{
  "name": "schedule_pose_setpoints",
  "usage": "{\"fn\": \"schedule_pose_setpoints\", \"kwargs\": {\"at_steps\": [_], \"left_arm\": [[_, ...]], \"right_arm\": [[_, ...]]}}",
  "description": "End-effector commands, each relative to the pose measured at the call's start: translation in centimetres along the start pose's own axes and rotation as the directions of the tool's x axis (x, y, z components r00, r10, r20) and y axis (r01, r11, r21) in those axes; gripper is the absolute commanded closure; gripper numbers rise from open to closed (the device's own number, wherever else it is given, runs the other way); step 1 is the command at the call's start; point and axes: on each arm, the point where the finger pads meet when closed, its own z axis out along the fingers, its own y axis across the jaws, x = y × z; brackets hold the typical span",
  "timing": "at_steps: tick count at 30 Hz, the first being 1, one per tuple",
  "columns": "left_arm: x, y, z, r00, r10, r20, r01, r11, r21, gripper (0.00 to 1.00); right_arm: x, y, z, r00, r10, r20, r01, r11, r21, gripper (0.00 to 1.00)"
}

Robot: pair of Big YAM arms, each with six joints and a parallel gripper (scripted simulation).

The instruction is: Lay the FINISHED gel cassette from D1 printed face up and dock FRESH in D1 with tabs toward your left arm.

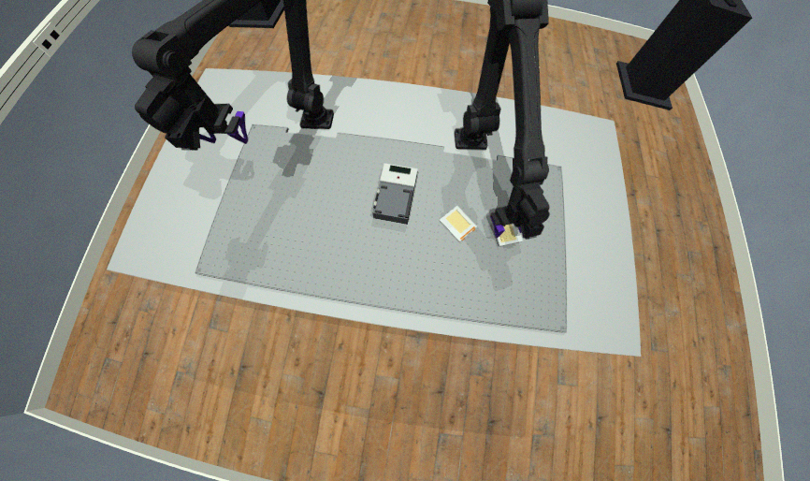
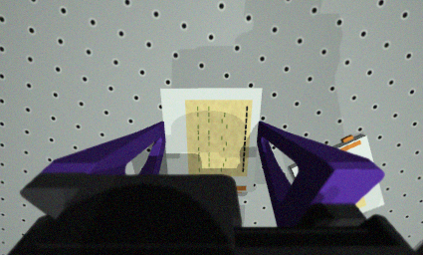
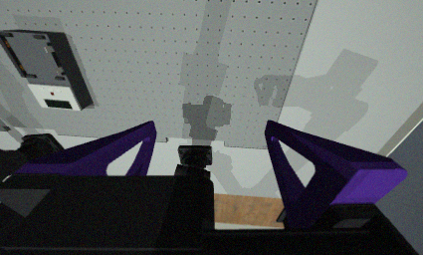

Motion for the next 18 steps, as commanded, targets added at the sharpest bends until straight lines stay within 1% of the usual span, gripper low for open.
{"fn": "schedule_pose_setpoints", "kwargs": {"at_steps": [1, 8, 18], "left_arm": [[-0.61, 0.41, 0.00, 1.000, -0.013, 0.019, 0.013, 1.000, -0.005, 1.00], [-0.33, 0.41, 0.75, 1.000, -0.011, 0.019, 0.011, 1.000, -0.004, 1.00], [-0.33, 0.41, 0.75, 1.000, -0.011, 0.019, 0.011, 1.000, -0.004, 1.00]], "right_arm": [[-1.00, -0.48, -2.00, 1.000, 0.020, 0.014, -0.020, 1.000, 0.002, 0.00], [-1.00, -0.48, -2.00, 1.000, 0.020, 0.014, -0.020, 1.000, 0.002, 0.00], [-1.00, -0.48, -2.00, 1.000, 0.020, 0.014, -0.020, 1.000, 0.002, 0.00]]}}
